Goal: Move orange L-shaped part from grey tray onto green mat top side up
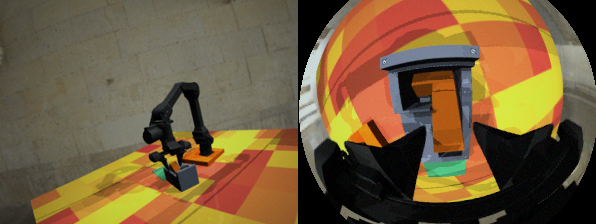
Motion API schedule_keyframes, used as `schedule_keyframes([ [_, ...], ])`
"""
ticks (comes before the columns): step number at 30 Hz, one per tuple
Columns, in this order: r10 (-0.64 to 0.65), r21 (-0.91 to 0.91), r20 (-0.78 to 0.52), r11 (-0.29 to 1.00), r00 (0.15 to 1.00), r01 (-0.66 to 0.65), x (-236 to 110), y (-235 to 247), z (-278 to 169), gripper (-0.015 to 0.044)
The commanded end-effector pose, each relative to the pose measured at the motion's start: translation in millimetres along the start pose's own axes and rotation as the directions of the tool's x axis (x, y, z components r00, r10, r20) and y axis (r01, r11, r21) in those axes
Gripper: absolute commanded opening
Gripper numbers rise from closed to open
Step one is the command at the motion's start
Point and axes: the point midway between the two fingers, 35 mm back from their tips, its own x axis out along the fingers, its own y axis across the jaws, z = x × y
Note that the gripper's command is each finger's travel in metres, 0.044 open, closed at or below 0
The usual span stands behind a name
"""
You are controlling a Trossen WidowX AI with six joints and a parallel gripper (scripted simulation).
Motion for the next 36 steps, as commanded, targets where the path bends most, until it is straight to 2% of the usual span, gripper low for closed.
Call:
schedule_keyframes([
  [1, 0.003, -0.003, -0.005, 1.000, 1.000, -0.003, 5.2, 0.9, -0.9, 0.0280],
  [5, 0.001, 0.000, 0.000, 1.000, 1.000, -0.001, 1.2, 0.2, -0.1, 0.0175],
  [16, 0.001, 0.000, 0.000, 1.000, 1.000, -0.001, 1.2, 0.2, -0.1, 0.0102],
  [20, 0.001, 0.000, 0.000, 1.000, 1.000, -0.001, 1.2, 0.2, -0.1, 0.0000],
  [36, 0.002, -0.002, -0.003, 1.000, 1.000, -0.002, -15.0, 0.3, -0.4, 0.0000],
])
